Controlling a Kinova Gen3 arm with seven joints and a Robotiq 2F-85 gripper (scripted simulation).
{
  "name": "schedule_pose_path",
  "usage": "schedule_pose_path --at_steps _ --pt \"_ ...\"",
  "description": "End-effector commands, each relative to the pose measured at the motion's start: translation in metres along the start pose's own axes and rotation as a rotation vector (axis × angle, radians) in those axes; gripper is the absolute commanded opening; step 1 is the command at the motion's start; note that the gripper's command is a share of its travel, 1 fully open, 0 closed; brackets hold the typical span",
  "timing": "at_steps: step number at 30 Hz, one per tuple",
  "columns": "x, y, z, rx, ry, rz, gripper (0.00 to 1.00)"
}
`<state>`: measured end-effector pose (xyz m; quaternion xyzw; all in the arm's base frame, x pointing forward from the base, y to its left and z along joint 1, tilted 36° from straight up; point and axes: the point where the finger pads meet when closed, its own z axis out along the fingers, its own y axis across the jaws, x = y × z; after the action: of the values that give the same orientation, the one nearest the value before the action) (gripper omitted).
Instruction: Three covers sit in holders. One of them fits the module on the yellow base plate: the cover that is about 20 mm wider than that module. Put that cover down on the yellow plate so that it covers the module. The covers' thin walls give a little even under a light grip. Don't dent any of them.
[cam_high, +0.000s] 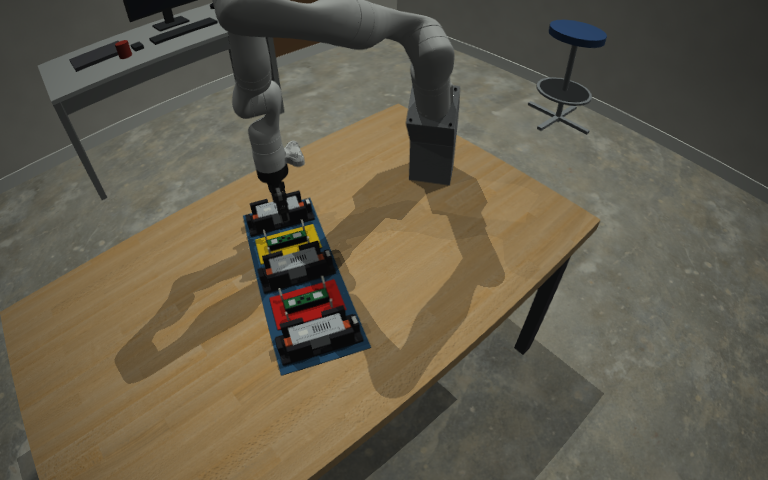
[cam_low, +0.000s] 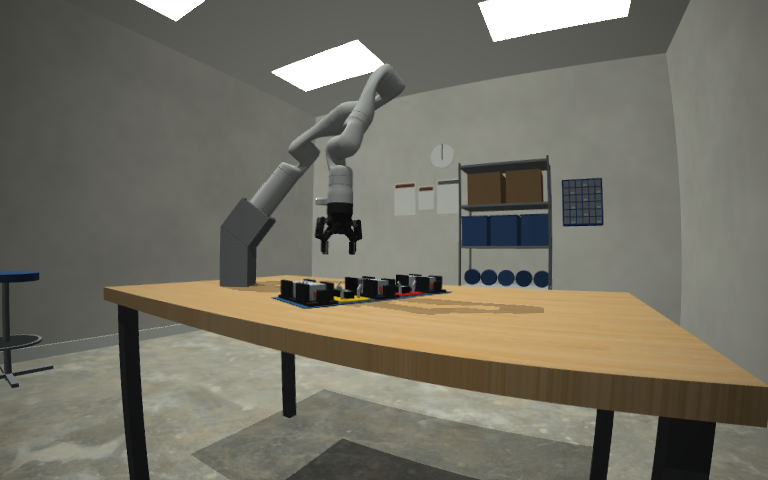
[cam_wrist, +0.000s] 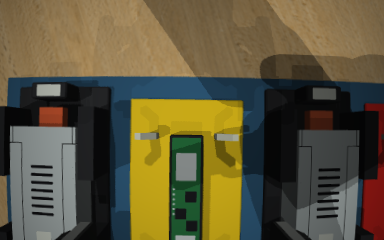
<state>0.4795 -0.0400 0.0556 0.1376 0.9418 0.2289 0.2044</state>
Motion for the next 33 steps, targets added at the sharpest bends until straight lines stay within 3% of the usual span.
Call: schedule_pose_path --at_steps 1,33 --pt "-0.0054 0.0006 -0.0110 -0.002 -0.012 0.011 1.00" --pt "-0.0050 0.0005 -0.0069 -0.002 -0.013 0.011 1.00"
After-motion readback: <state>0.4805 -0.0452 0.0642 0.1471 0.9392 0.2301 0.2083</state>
